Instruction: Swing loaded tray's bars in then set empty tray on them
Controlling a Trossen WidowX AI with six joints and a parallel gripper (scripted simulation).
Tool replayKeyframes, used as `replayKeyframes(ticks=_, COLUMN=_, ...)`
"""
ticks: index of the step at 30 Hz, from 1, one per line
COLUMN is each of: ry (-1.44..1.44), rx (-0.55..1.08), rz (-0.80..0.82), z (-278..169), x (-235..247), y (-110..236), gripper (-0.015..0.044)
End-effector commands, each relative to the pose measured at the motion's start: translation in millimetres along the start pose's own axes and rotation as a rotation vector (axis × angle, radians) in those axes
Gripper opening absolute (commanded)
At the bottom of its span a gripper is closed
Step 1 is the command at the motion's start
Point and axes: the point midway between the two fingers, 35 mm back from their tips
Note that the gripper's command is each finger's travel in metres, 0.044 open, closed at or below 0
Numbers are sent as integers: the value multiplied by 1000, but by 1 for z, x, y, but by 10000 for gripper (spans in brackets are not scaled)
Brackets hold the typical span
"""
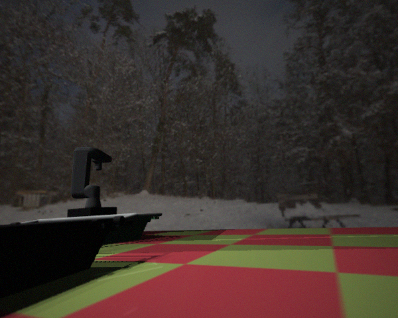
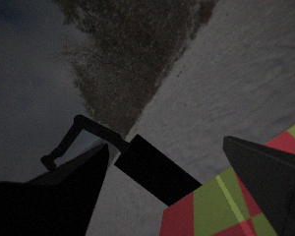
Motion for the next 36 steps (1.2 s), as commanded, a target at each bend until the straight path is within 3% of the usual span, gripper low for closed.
replayKeyframes(ticks=1, ry=0, rx=0, rz=0, z=0, x=0, y=0, gripper=374)
replayKeyframes(ticks=8, ry=10, rx=5, rz=8, z=-1, x=2, y=1, gripper=190)
replayKeyframes(ticks=12, ry=220, rx=90, rz=181, z=-24, x=49, y=18, gripper=85)
replayKeyframes(ticks=22, ry=857, rx=263, rz=716, z=-95, x=152, y=111, gripper=81)
replayKeyframes(ticks=36, ry=1555, rx=367, rz=1349, z=-154, x=176, y=257, gripper=81)
Point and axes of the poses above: the point midway between the two fingers, 35 mm back from their tips, its own y axis back along the fingers, its own x axis across the jaws, z = x × y, and after that the axes turned 11 degrees about y, right-handed
